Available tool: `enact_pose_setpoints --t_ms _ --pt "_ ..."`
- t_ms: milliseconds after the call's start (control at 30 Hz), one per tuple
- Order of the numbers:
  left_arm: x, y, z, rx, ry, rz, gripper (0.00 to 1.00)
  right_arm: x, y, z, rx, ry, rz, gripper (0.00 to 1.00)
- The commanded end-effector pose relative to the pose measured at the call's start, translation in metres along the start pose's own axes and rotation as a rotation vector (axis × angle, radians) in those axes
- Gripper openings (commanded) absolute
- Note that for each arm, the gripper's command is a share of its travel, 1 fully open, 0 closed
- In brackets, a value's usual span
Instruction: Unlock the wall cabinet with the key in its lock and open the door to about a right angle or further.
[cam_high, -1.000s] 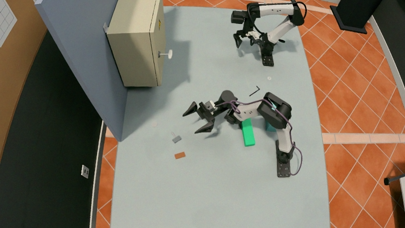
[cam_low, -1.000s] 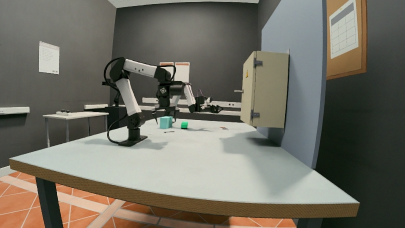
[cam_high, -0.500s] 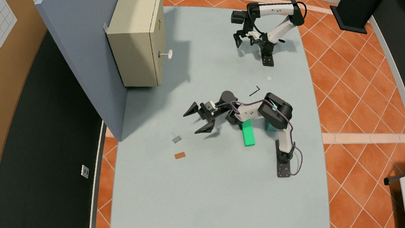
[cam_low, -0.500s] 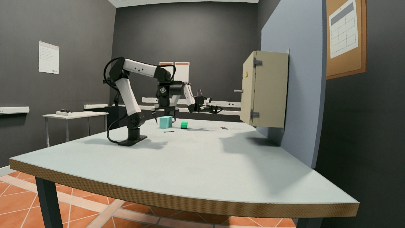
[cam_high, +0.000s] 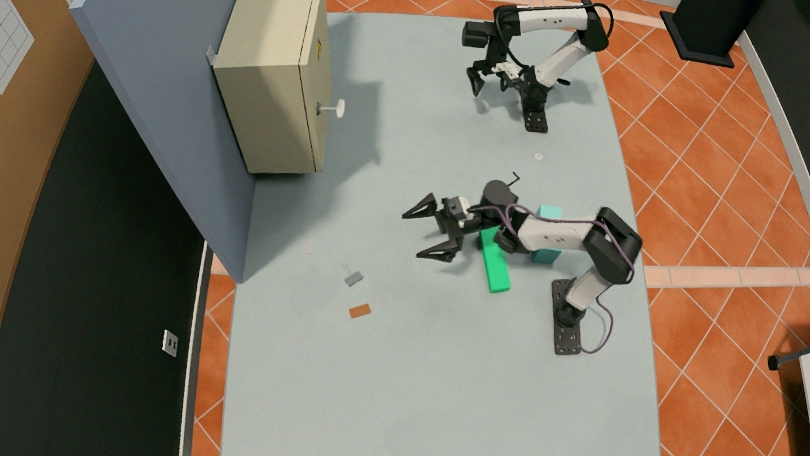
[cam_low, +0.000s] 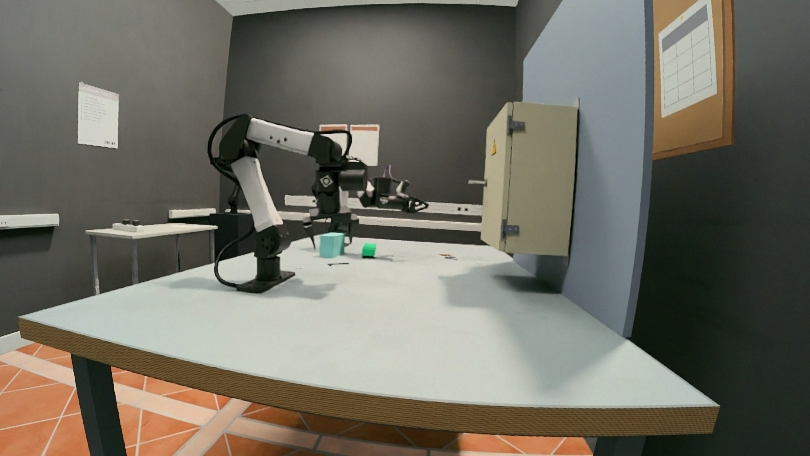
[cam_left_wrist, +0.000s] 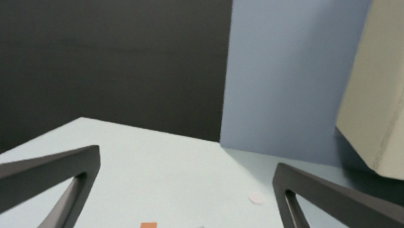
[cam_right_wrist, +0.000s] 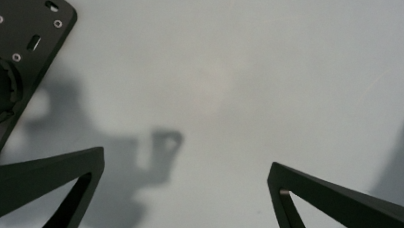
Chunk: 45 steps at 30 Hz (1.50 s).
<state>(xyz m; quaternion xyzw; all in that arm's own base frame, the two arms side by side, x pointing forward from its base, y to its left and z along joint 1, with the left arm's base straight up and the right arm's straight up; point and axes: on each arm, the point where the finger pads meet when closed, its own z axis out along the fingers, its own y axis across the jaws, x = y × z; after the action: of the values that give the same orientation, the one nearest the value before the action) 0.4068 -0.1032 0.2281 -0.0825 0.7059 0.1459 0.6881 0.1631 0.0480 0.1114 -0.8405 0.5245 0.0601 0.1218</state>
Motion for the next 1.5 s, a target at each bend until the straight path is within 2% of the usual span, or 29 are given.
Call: enact_pose_setpoints --t_ms 0,300,367,467,733,867,1167,1300,1333,1467 --pt "-0.012 -0.003 -0.019 0.134 0.077 0.021 1.0 0.0 -0.002 -0.002 0.01 0.003 -0.002 1.0" --pt "-0.052 0.014 -0.071 0.357 0.126 0.031 1.0 0.0 -0.002 -0.002 0.01 0.003 -0.002 1.0" --pt "-0.052 0.014 -0.071 0.357 0.126 0.031 1.0 0.0 -0.002 -0.002 0.01 0.003 -0.002 1.0" --pt "-0.065 0.02 -0.091 0.44 0.144 0.034 1.0 0.0 -0.002 -0.002 0.01 0.003 -0.002 1.0" --pt "-0.115 0.04 -0.151 0.69 0.168 0.029 1.0 0.0 -0.002 -0.002 0.01 0.003 -0.002 1.0" --pt "-0.134 0.044 -0.169 0.776 0.18 0.029 1.0 0.0 -0.002 -0.002 0.01 0.003 -0.002 1.0" --pt "-0.161 0.05 -0.185 0.855 0.176 0.028 1.0 0.0 -0.002 -0.002 0.01 0.003 -0.002 1.0" --pt "-0.172 0.055 -0.188 0.858 0.157 0.017 1.0 0.0 -0.002 -0.002 0.01 0.003 -0.002 1.0" --pt "-0.18 0.061 -0.19 0.846 0.122 0.002 1.0 0.0 -0.002 -0.002 0.01 0.003 -0.002 1.0" --pt "-0.181 0.061 -0.19 0.844 0.12 0.001 1.0 0.0 -0.002 -0.002 0.01 0.003 -0.002 1.0"
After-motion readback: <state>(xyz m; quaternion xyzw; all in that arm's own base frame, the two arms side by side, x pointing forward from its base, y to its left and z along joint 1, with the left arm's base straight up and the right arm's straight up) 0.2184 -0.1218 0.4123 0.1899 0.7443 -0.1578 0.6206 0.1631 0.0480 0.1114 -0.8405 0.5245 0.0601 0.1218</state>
